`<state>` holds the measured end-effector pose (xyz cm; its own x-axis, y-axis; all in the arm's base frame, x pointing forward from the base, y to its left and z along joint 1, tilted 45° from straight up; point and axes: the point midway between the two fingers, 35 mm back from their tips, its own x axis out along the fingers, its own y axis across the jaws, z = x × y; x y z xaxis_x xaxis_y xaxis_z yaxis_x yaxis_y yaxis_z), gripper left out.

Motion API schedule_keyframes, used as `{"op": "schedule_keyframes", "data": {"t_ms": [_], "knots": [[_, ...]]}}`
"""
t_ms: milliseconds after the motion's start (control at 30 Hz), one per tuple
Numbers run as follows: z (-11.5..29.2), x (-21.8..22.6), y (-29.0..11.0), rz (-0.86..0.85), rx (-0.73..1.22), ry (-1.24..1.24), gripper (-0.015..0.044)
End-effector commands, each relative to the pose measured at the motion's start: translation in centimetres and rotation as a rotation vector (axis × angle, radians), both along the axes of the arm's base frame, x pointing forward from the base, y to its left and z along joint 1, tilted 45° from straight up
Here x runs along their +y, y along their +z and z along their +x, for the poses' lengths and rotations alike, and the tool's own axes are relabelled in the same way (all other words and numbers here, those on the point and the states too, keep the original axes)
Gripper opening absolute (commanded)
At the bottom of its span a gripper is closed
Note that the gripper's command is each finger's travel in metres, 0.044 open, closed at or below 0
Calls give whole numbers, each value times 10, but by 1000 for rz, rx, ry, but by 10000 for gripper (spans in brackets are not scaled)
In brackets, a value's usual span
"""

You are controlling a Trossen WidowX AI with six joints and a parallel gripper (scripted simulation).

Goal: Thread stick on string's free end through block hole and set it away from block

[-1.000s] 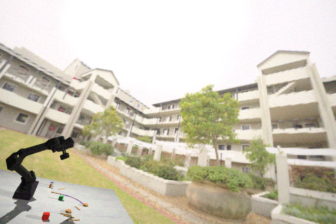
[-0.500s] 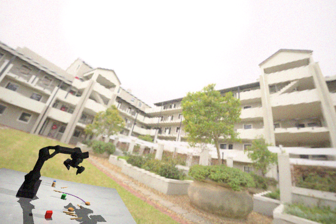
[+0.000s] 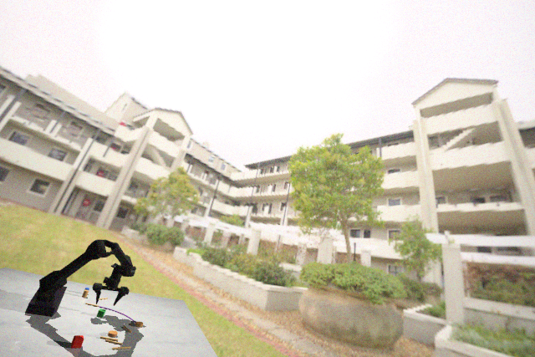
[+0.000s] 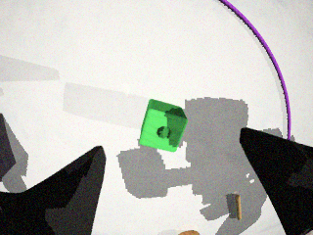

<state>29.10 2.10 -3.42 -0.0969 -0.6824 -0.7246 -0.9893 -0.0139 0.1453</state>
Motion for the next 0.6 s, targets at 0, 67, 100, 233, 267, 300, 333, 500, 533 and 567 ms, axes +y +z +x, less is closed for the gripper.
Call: {"op": "schedule_keyframes", "data": {"t_ms": [0,67,100,233,267,300,333,500,533,567], "knots": [[3,-1,2,-7,-3,15,440],[3,-1,2,-7,-3,15,440],[3,-1,2,-7,-3,15,440],[3,-1,2,-12,-48,-32,440],[3,0,2,-20,-104,-91,440],[2,0,3,-29,-171,-163,440],[2,0,3,-38,-239,-234,440],[1,2,6,-82,-576,-590,440],[1,2,6,-90,-643,-661,440],[0,2,7,-99,-710,-732,440]]}}
